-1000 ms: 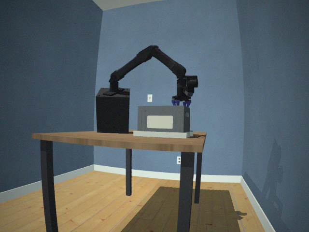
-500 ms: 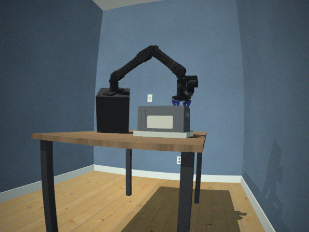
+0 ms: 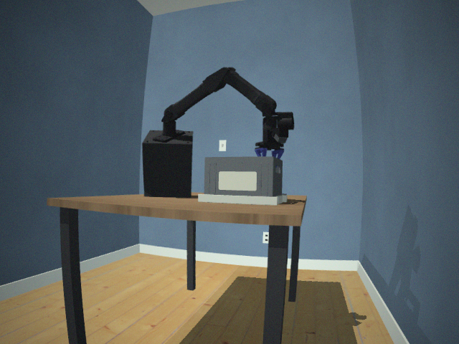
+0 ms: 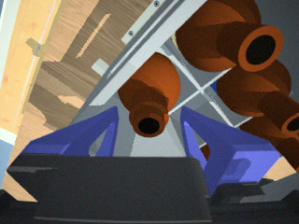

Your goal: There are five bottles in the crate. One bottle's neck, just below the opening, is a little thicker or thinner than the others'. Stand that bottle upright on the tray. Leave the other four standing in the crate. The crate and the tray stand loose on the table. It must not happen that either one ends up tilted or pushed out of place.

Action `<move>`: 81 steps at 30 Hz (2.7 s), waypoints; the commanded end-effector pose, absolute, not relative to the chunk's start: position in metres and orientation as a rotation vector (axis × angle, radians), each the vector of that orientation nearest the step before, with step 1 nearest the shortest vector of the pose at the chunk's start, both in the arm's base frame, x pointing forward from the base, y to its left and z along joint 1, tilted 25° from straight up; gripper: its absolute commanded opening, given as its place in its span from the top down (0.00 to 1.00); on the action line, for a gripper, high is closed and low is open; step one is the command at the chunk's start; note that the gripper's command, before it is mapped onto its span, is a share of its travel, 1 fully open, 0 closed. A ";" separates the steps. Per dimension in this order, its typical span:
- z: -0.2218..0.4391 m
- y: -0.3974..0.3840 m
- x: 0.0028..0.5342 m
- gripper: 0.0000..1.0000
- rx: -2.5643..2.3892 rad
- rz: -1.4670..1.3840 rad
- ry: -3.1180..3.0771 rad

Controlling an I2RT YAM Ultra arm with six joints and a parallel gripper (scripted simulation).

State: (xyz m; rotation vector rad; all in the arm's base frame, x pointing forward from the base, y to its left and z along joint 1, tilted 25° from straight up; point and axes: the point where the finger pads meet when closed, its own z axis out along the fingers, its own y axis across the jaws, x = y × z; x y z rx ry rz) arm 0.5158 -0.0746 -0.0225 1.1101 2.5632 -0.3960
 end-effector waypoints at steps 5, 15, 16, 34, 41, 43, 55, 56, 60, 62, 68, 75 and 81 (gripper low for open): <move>0.005 -0.067 0.525 0.39 1.090 -0.372 2.523; 0.028 -0.057 0.520 0.39 1.092 -0.371 2.521; 0.031 -0.056 0.519 0.39 1.092 -0.371 2.522; 0.070 -0.040 0.509 0.39 1.093 -0.369 2.522; 0.073 -0.038 0.508 0.39 1.093 -0.369 2.522; 0.074 -0.038 0.508 0.39 1.093 -0.369 2.522; 0.074 -0.038 0.508 0.39 1.093 -0.369 2.522; 0.074 -0.038 0.508 0.39 1.093 -0.369 2.522; 0.074 -0.038 0.508 1.00 1.089 -0.370 2.524; 0.074 -0.038 0.508 1.00 1.089 -0.370 2.524; 0.074 -0.038 0.508 1.00 1.089 -0.370 2.524; 0.074 -0.038 0.508 1.00 1.089 -0.370 2.524; 0.074 -0.038 0.508 1.00 1.089 -0.370 2.524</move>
